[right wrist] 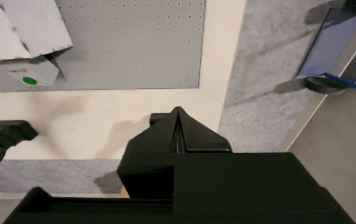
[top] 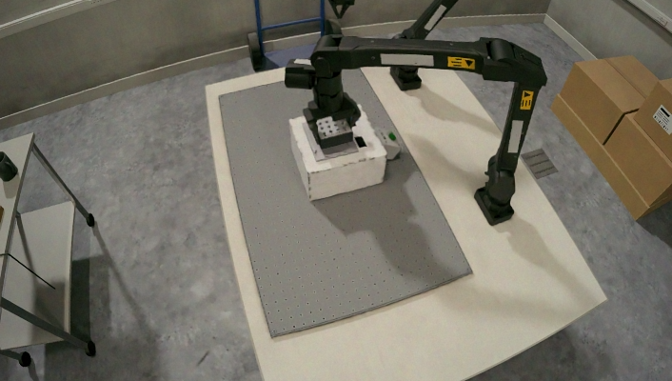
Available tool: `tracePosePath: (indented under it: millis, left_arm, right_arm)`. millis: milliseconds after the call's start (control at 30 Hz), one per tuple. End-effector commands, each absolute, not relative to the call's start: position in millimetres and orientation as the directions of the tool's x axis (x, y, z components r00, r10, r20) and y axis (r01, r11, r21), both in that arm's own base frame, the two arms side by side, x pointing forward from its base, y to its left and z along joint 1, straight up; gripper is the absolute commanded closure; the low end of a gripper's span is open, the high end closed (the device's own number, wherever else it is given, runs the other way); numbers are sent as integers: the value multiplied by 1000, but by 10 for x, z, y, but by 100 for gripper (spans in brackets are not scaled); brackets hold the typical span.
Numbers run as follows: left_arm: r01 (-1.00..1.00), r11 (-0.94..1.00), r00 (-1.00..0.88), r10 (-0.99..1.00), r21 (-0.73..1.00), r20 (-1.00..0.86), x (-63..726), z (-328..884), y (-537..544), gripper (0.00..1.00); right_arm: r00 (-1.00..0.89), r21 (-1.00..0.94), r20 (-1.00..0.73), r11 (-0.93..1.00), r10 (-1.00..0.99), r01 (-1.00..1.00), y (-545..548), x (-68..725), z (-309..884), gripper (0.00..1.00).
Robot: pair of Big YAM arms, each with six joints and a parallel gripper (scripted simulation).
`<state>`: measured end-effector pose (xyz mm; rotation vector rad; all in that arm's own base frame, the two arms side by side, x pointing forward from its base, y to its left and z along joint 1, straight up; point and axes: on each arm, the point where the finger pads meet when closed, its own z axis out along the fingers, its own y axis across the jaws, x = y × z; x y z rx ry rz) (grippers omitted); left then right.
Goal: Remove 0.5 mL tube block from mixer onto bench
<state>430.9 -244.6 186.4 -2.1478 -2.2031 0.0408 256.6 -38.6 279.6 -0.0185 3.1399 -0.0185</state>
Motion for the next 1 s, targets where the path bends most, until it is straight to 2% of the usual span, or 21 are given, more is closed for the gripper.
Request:
tracePosePath:
  millis: [0, 967]
  left_arm:
    - [1000, 23, -23, 999, 15, -22, 4347, 2208, -2539, 100]
    - [999, 31, -30, 999, 22, -25, 4395, 2360, -2524, 100]
  right_arm:
    - [-998, -21, -56, 1000, -6, -5, -389, 2656, 2997, 100]
    - [-999, -20, -54, 1000, -7, -6, -386, 2654, 3005, 100]
